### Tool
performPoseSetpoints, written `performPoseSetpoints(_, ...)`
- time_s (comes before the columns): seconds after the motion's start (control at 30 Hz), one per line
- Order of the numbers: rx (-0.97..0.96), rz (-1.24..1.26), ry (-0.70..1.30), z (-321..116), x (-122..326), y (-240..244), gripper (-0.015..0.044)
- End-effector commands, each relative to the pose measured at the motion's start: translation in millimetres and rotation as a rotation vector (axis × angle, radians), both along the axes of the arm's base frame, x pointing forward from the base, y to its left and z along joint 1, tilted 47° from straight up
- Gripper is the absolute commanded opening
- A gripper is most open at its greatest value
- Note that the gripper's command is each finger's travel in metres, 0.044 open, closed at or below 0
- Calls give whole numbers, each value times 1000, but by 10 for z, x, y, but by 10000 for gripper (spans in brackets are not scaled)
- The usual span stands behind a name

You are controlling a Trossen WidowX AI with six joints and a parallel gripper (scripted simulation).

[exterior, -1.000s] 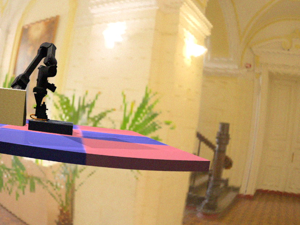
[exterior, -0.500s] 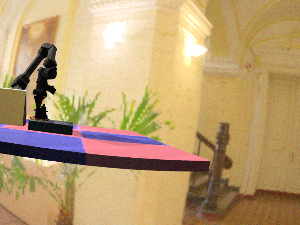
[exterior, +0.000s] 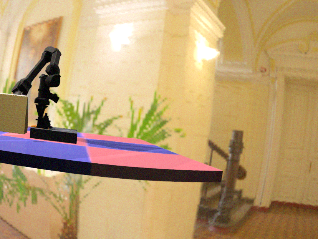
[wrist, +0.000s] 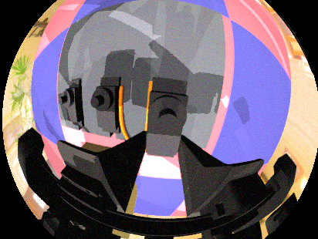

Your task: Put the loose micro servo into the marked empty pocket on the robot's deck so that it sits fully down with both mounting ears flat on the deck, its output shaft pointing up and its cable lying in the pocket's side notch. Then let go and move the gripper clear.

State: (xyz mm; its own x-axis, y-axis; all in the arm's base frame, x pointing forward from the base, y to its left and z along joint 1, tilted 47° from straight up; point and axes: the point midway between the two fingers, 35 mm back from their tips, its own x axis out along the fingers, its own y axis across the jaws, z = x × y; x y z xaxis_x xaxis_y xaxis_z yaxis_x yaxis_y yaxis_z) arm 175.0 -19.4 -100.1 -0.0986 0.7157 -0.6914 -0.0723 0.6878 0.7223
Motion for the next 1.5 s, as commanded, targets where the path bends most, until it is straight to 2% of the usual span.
performPoseSetpoints(0.0,1,-7,1,-23,-2,25,0)
performPoseSetpoints(1.07,3,-7,1,-255,-35,275,0)
performPoseSetpoints(1.3,3,-7,1,-245,-44,263,184)
performPoseSetpoints(1.47,1,-7,1,-83,-26,98,187)
